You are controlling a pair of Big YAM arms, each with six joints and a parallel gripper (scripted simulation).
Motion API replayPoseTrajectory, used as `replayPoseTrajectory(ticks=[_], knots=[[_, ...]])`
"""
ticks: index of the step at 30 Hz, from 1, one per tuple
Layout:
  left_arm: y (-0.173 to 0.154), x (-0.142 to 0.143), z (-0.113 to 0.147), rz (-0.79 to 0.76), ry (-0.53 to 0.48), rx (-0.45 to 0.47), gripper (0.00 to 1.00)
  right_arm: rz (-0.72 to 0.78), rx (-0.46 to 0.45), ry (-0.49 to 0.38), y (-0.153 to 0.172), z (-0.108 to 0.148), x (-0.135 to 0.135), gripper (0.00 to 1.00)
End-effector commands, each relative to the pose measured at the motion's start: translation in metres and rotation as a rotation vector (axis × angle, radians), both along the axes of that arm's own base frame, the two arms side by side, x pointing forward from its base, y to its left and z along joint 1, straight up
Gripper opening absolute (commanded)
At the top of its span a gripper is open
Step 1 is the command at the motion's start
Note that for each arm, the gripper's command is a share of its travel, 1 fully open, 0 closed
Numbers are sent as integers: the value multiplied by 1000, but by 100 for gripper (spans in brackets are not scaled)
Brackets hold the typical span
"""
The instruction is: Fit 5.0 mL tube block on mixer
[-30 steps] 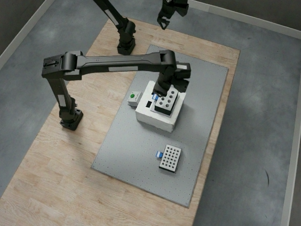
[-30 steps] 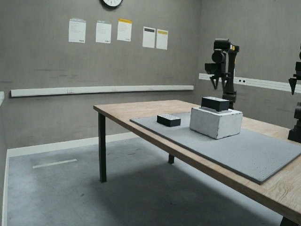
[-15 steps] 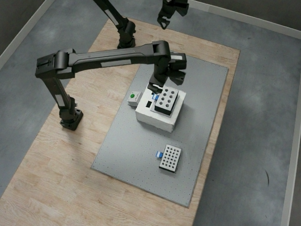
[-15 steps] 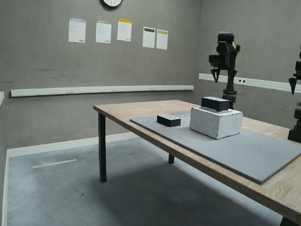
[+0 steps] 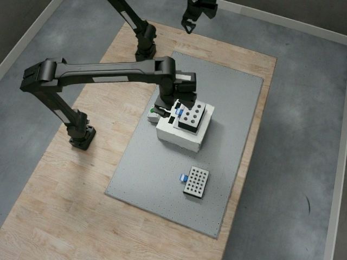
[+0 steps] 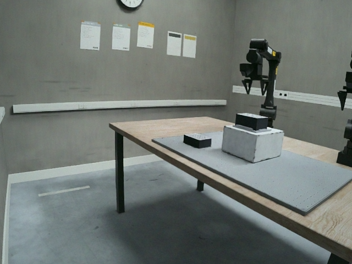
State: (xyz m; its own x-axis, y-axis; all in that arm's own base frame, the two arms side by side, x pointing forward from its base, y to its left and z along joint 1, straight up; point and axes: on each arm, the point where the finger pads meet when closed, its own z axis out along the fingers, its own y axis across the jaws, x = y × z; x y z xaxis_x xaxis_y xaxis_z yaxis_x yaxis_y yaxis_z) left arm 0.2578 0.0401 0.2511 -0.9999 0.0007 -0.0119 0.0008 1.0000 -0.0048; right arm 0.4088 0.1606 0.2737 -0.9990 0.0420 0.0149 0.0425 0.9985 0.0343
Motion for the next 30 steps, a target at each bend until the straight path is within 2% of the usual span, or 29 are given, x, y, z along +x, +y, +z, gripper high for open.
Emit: replayPoseTrajectory(ticks=[1,11,14,17,21,30], knots=[[1,3,1,-3,-3,3,100,17,10,-20,-10,4,-3,100],[2,9,11,-3,-28,7,100,16,0,-10,-59,3,-45,100],[2,11,16,-3,-40,9,100,36,-5,-29,-66,-1,-53,100],[3,12,17,-3,-44,9,100,30,-5,-26,-66,-2,-50,100],[3,13,19,-3,-48,10,100,14,-10,-11,-89,-10,-63,100],[3,15,22,-4,-57,12,100,33,-9,-52,-124,4,-93,100]])
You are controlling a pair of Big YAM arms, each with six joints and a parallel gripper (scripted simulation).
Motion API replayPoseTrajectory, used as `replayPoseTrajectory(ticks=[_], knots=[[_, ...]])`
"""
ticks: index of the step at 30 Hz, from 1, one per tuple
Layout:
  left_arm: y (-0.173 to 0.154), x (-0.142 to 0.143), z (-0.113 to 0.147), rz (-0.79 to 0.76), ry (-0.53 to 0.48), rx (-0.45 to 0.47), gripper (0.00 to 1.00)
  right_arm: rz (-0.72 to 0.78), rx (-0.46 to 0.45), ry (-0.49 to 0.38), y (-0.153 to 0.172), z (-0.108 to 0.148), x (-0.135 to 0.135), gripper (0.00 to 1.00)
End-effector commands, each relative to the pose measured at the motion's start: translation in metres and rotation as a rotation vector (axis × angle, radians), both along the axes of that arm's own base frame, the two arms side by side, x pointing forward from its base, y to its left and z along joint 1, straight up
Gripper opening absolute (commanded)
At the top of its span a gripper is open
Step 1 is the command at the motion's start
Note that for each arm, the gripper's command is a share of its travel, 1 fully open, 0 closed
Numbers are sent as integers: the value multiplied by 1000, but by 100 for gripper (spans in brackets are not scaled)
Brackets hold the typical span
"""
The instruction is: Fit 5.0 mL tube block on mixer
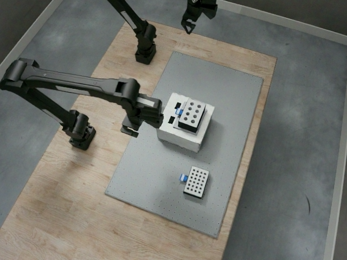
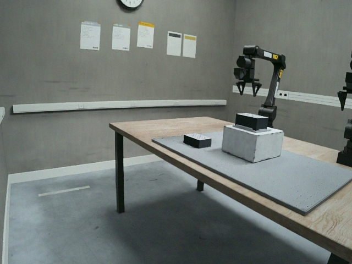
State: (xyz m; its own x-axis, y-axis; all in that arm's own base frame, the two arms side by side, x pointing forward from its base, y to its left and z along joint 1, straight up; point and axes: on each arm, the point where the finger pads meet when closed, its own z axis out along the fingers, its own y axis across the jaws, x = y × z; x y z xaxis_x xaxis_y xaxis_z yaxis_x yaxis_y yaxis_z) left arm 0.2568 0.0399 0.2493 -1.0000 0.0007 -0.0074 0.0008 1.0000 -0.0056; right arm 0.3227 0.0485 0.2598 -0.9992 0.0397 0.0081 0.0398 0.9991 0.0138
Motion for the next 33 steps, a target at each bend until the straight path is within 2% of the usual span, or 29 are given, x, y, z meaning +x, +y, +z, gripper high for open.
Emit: replayPoseTrajectory(ticks=[1,4,9,13,16,21,25,33], knots=[[3,16,24,-4,-63,12,100,30,11,-39,-16,16,-11,100],[3,16,25,-4,-64,13,100,28,9,-16,-16,8,-12,100],[3,17,26,-4,-68,13,100,21,-2,11,-41,0,-31,100],[3,15,23,-4,-58,12,100,33,-1,-55,-56,12,-40,100],[2,13,18,-4,-47,10,100,40,-1,-56,-67,16,-51,100],[2,10,13,-4,-35,8,100,41,4,-18,-74,4,-58,100],[1,6,7,-5,-19,5,100,33,-2,2,-95,-1,-73,100],[1,6,7,-5,-19,5,100,33,-2,2,-95,-1,-73,100]])
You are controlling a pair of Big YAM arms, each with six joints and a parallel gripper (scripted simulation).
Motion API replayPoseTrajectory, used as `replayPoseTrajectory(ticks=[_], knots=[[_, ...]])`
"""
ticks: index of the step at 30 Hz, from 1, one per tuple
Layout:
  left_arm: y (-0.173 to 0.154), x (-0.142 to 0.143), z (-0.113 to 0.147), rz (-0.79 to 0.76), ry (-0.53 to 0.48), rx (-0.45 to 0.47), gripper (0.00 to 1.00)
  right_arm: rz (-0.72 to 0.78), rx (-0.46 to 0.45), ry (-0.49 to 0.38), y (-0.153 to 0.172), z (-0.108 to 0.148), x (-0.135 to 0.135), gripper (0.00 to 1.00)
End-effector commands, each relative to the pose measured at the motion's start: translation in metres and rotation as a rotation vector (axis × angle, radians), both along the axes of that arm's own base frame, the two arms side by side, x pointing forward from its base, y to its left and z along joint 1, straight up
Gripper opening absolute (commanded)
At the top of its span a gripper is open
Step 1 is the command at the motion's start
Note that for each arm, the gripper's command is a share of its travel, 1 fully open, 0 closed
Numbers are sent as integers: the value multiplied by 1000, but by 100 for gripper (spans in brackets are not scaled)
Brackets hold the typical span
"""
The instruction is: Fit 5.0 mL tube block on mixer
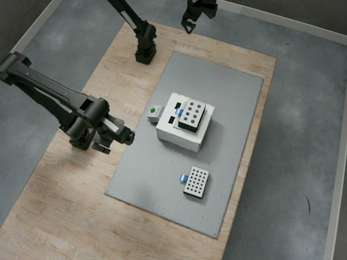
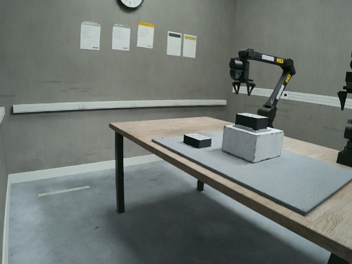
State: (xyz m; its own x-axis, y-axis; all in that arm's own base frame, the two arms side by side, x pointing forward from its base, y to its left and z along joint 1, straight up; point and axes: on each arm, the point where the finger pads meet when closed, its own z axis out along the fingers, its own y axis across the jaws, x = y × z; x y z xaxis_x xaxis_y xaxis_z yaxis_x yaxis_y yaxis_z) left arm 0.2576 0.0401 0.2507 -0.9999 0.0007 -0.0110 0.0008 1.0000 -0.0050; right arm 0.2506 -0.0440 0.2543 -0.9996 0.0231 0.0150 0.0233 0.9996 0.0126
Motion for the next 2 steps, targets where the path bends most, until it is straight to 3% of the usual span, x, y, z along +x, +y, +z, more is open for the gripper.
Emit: replayPoseTrajectory(ticks=[1,2], knots=[[1,6,6,-5,-16,5,100,16,-1,-5,-2,4,-1,100],[1,6,6,-5,-16,5,100,16,-1,-5,-2,4,-1,100]])
